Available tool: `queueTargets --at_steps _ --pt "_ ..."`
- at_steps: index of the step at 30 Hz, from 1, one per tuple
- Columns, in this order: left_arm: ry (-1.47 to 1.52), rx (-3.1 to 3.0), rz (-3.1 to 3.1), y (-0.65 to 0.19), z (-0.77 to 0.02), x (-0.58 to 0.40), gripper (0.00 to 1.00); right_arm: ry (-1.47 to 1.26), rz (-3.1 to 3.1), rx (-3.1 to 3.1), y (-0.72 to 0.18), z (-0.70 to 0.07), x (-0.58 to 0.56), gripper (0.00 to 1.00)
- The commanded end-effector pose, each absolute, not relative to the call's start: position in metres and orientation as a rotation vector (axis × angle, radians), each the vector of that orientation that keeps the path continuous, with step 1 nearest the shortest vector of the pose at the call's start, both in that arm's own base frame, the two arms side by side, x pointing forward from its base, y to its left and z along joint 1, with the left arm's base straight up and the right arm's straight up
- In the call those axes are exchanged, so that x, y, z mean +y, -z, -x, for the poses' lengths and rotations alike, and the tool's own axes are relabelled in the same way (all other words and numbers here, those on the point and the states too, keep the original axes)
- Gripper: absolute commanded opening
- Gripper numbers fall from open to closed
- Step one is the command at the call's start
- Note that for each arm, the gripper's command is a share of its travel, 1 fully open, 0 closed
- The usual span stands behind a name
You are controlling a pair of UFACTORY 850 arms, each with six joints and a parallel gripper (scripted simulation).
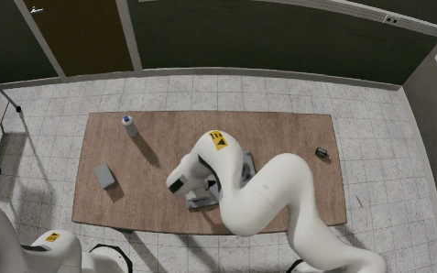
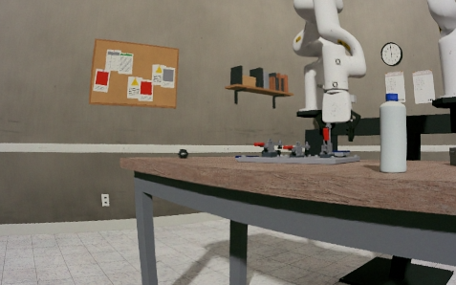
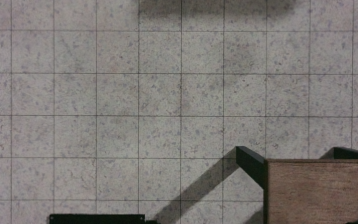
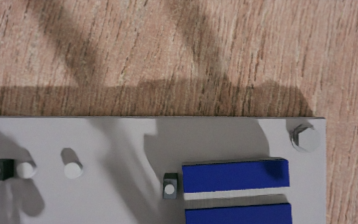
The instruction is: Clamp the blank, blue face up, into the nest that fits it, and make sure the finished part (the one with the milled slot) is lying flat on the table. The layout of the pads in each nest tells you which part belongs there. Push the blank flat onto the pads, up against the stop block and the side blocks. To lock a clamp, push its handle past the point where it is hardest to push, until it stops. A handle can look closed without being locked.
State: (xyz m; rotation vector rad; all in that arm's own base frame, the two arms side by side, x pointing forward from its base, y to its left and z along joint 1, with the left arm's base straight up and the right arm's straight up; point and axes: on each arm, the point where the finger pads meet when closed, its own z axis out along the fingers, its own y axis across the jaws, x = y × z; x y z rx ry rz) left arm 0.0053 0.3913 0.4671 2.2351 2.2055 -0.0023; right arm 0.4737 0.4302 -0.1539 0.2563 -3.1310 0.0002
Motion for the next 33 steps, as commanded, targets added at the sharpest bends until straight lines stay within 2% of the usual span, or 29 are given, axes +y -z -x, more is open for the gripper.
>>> queueTargets --at_steps 1,33 --pt "0.0 2.207 -2.236 -0.468 -0.005 0.392 1.0 0.002 -0.256 -3.133 0.154 -0.475 0.431 1.0" --pt "0.0 2.207 -2.236 -0.468 -0.005 0.392 1.0 0.002 -0.256 -3.133 0.165 -0.475 0.431 1.0"
